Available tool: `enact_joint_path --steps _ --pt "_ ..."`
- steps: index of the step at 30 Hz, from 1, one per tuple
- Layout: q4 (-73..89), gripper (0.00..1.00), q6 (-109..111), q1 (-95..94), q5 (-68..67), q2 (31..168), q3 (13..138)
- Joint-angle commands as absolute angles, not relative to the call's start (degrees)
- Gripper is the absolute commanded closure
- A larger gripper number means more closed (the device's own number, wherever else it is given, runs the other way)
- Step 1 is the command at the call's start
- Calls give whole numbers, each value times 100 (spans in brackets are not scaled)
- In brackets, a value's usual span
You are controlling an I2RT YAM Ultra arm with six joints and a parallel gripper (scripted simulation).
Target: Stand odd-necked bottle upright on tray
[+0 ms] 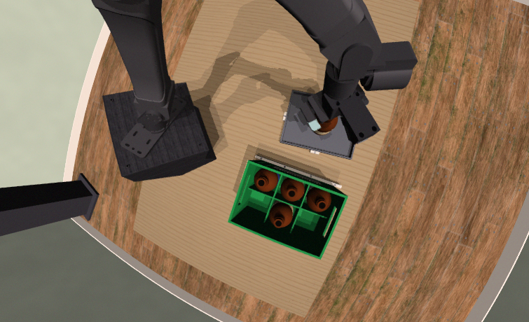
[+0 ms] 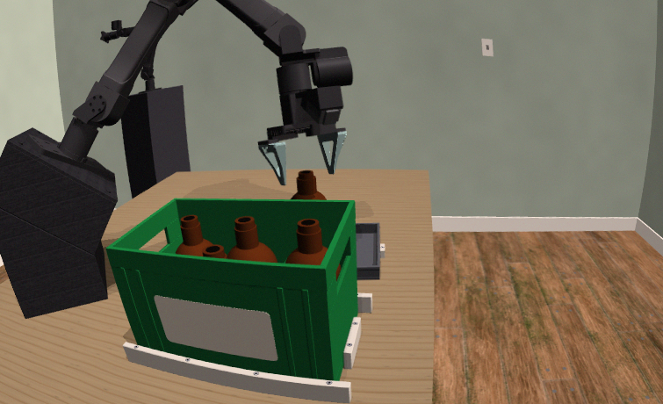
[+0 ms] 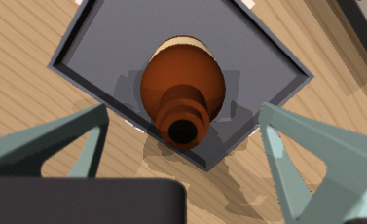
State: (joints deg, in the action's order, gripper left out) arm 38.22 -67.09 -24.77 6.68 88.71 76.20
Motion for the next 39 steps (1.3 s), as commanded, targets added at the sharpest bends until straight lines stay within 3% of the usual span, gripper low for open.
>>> enact_joint_path --steps 1,39 --pt "3944 0 -6697 -2393 589 8653 7781" --pt "5190 0 -6397 -2040 865 8052 8394"
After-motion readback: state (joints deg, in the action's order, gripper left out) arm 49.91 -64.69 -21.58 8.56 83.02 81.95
